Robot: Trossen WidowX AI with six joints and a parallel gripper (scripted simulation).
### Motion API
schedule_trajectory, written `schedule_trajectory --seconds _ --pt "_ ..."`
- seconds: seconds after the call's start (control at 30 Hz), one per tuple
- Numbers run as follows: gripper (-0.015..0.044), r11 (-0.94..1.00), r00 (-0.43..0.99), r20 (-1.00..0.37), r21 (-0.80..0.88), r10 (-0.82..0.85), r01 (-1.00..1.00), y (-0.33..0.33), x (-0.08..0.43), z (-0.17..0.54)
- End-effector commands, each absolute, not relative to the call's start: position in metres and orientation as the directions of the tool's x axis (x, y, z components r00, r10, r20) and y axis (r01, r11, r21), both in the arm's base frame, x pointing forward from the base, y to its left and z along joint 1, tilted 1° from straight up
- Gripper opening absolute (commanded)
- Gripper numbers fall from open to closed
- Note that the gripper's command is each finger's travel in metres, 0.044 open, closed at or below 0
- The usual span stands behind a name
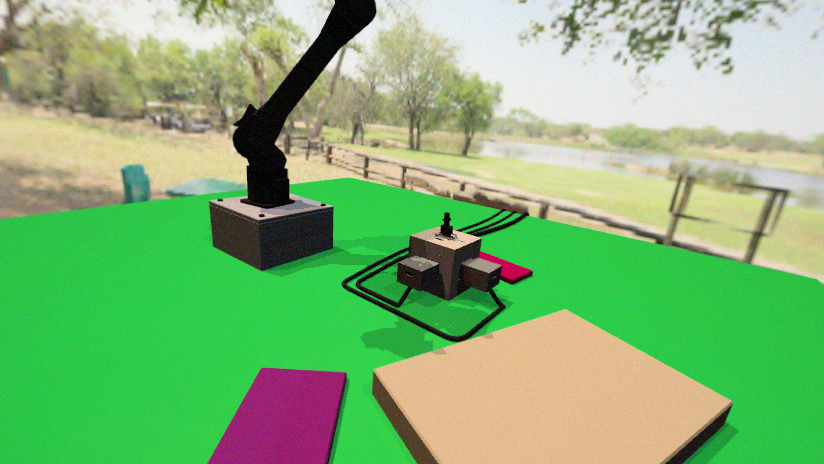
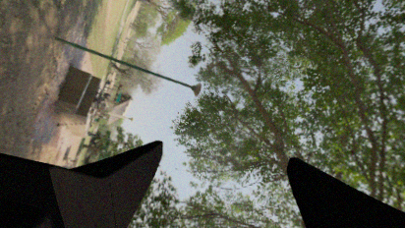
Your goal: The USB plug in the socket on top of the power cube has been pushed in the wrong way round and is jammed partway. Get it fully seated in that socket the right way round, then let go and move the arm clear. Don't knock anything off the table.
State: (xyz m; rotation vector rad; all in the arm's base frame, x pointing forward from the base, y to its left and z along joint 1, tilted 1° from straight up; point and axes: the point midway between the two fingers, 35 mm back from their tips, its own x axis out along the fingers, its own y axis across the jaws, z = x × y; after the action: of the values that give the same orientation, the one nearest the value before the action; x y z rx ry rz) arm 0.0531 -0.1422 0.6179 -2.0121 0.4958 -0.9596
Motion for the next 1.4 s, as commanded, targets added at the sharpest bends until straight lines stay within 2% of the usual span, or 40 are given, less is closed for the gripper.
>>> schedule_trajectory --seconds 0.0,0.07,0.17,0.33,0.43,0.53,0.63,0.7,0.87,1.07,1.2,1.37 --pt "0.0426 -0.572 0.630 0.450 -0.820 -0.633 0.010 -0.143 0.053 0.618" --pt "0.0440 -0.540 0.633 0.461 -0.838 -0.622 0.081 -0.148 0.050 0.619" --pt "0.0440 -0.404 0.638 0.492 -0.866 -0.592 0.293 -0.166 0.046 0.619" --pt "0.0440 0.019 0.649 0.516 -0.775 -0.559 0.632 -0.213 0.053 0.608" --pt "0.0440 0.316 0.664 0.490 -0.615 -0.565 0.723 -0.246 0.070 0.591" --pt "0.0440 0.577 0.691 0.434 -0.381 -0.578 0.722 -0.277 0.097 0.567" --pt "0.0440 0.753 0.732 0.346 -0.099 -0.586 0.650 -0.302 0.134 0.537" --pt "0.0440 0.807 0.767 0.288 0.032 -0.573 0.590 -0.309 0.161 0.516" --pt "0.0440 0.815 0.847 0.117 0.368 -0.518 0.448 -0.312 0.230 0.460" --pt "0.0440 0.602 0.903 -0.132 0.704 -0.409 0.376 -0.285 0.305 0.387" --pt "0.0440 0.400 0.901 -0.308 0.817 -0.306 0.415 -0.252 0.345 0.337" --pt "0.0440 0.159 0.841 -0.518 0.827 -0.157 0.539 -0.193 0.381 0.276"
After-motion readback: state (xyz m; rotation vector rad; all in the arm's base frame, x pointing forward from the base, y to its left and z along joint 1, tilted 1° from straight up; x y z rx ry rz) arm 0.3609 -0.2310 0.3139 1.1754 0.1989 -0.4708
